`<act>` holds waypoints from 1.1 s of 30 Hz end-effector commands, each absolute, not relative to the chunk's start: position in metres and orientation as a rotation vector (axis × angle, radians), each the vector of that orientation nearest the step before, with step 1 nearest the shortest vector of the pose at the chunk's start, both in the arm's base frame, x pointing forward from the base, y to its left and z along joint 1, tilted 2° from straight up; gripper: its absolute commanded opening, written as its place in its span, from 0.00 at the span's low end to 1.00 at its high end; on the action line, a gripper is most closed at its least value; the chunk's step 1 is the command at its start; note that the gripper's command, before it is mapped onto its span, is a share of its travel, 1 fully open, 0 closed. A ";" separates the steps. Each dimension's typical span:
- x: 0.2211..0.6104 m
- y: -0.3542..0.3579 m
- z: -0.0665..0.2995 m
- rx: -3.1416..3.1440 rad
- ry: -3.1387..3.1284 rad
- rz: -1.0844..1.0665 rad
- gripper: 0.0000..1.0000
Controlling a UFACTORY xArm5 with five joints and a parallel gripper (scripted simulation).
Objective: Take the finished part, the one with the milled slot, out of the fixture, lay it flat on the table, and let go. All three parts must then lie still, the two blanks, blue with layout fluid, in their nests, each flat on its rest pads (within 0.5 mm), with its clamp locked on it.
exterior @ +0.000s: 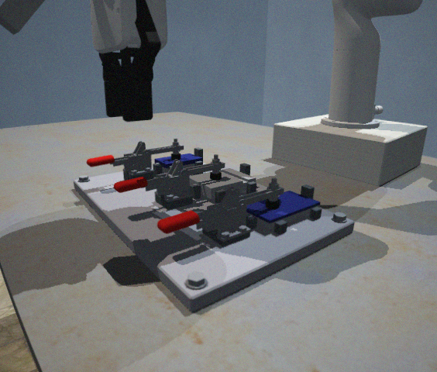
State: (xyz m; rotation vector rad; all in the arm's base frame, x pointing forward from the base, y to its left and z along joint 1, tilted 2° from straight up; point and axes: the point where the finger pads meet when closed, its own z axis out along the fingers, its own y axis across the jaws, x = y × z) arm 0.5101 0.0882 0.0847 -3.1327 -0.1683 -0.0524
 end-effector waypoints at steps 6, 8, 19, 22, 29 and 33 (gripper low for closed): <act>0.512 0.088 0.063 -3.132 -0.168 -0.058 0.47; 0.512 0.088 0.055 -3.132 -0.168 -0.058 0.47; 0.514 0.088 0.026 -3.132 -0.168 -0.058 0.47; 0.514 0.088 0.021 -3.132 -0.168 -0.058 0.47; 0.514 0.088 0.018 -3.132 -0.168 -0.058 0.47; 0.514 0.088 0.018 -3.132 -0.168 -0.058 0.47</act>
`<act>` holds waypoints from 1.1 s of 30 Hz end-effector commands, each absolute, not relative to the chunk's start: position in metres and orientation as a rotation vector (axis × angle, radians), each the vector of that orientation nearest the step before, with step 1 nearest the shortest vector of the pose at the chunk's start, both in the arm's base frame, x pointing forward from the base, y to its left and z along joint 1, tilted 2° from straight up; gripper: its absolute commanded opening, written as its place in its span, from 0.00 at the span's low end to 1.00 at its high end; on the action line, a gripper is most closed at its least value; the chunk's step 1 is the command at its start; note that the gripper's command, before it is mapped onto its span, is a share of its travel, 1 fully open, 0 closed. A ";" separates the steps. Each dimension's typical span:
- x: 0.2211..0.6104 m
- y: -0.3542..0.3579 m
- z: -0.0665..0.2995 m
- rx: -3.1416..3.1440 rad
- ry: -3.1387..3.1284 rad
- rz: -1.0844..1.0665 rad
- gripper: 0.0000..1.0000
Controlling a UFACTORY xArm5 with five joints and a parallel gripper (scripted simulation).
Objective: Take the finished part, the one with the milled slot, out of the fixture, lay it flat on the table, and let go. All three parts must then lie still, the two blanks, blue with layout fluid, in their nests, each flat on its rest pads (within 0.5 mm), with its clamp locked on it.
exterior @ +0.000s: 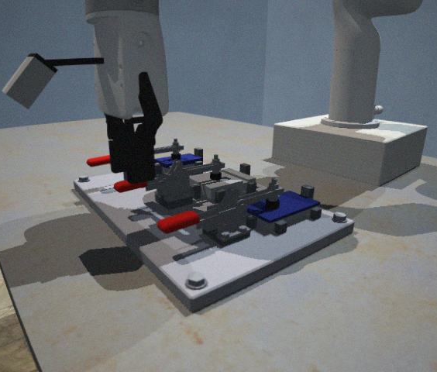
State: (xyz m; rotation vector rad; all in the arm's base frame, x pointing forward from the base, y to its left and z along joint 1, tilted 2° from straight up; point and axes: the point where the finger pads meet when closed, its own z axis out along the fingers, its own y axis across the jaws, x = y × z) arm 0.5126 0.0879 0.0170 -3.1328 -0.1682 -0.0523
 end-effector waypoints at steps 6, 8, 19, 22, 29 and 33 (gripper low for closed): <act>0.514 0.088 0.018 -3.132 -0.168 -0.057 0.47; 0.514 0.088 0.018 -3.132 -0.168 -0.057 0.47; 0.515 0.088 0.009 -3.132 -0.168 -0.057 0.47; 0.515 0.088 0.002 -3.132 -0.168 -0.057 0.47; 0.516 0.088 -0.006 -3.132 -0.168 -0.057 0.47; 0.516 0.088 -0.009 -3.132 -0.168 -0.057 0.47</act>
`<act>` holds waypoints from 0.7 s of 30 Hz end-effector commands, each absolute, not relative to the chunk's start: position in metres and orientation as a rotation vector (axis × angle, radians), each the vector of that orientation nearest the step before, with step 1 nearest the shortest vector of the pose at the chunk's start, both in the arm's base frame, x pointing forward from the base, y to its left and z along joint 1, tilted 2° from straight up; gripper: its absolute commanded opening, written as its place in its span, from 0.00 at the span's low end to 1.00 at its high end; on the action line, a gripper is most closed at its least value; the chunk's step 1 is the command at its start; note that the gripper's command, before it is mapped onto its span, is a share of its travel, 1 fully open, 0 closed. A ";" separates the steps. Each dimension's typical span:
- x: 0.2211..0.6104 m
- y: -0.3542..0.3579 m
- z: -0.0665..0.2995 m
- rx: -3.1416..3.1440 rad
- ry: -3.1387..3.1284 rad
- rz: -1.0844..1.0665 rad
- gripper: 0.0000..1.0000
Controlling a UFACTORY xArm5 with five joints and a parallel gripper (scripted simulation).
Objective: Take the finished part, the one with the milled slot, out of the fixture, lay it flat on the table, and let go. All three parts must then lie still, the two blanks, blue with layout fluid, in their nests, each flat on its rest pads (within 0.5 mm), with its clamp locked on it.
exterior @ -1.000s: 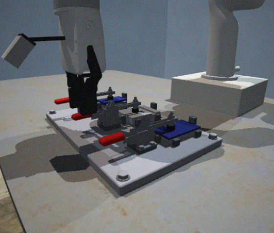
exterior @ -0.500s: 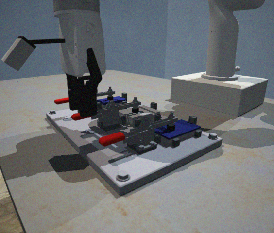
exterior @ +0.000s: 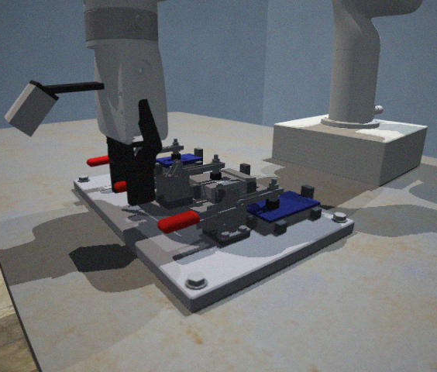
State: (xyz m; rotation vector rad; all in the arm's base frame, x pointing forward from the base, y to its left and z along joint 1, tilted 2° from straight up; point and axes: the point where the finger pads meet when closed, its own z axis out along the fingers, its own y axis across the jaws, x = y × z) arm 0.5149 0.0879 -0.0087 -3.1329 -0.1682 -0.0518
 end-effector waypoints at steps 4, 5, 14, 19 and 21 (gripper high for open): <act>0.516 0.088 -0.009 -3.132 -0.168 -0.057 0.47; 0.516 0.088 -0.009 -3.132 -0.168 -0.058 0.47; 0.516 0.088 -0.009 -3.132 -0.168 -0.058 0.47; 0.516 0.088 -0.009 -3.132 -0.168 -0.058 0.00; 0.516 0.088 -0.009 -3.132 -0.168 -0.058 0.00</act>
